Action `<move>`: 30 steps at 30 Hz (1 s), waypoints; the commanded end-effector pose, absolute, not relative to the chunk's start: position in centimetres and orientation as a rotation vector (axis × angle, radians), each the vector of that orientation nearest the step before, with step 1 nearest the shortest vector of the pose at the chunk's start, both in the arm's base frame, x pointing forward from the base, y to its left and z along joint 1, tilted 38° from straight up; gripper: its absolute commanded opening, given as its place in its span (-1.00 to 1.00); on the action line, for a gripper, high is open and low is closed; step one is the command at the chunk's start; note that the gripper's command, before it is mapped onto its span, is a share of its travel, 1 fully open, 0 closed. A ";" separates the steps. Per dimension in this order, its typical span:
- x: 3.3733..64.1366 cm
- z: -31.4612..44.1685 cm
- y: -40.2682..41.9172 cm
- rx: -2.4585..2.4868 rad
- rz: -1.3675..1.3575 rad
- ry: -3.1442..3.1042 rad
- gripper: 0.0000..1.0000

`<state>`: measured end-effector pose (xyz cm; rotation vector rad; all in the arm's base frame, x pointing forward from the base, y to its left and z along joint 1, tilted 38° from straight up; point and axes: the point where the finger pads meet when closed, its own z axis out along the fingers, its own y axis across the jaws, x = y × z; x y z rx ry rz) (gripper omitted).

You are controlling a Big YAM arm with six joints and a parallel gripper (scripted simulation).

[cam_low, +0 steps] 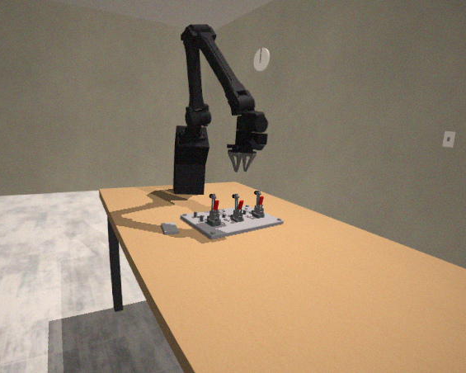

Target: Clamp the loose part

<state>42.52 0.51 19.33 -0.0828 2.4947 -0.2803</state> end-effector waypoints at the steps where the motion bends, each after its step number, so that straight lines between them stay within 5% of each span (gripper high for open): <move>1: 44.0 21.0 0.7 -0.071 -0.277 2.480 -0.11; 30: 44.9 21.6 1.1 -0.078 -0.274 2.479 -0.11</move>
